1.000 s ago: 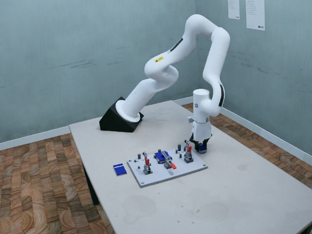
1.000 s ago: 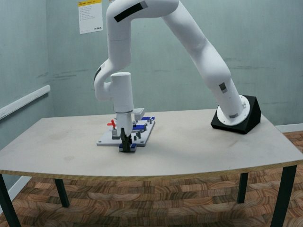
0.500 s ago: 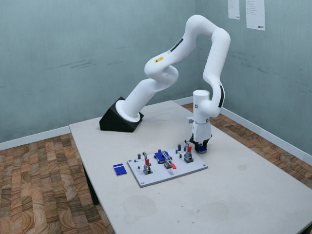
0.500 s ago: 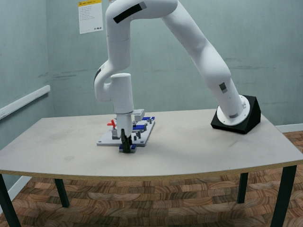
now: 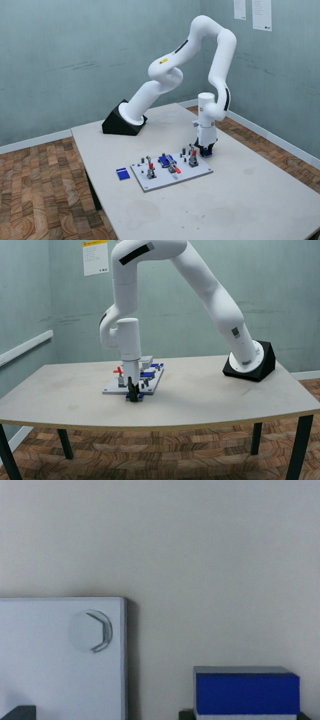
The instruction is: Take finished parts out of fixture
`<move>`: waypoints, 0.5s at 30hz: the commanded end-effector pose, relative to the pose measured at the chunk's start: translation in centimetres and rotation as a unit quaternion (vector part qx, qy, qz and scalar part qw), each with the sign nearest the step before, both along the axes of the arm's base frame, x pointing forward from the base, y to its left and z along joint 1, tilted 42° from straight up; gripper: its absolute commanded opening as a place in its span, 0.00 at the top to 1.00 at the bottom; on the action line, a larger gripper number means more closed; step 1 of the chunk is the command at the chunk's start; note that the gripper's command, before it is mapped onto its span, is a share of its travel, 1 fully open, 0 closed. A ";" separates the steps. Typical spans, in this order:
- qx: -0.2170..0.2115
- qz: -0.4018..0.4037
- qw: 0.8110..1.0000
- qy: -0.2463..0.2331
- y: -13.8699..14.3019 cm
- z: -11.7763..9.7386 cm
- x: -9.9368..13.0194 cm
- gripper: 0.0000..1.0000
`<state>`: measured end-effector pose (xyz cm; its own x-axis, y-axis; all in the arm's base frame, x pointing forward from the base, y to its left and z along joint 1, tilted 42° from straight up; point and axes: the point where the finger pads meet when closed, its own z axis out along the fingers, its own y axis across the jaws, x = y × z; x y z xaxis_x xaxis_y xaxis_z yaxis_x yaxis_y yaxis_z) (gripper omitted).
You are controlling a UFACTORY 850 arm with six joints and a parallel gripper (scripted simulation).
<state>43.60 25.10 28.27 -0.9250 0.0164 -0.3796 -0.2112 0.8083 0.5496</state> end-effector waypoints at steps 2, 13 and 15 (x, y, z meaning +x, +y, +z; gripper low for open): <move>0.000 0.000 1.000 -0.001 0.0 0.1 0.0 1.00; 0.000 0.000 1.000 -0.001 0.0 0.1 0.0 0.31; 0.000 0.000 1.000 -0.001 0.0 0.1 0.0 0.31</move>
<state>43.61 25.10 28.27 -0.9250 0.0165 -0.3797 -0.2112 0.8083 0.5496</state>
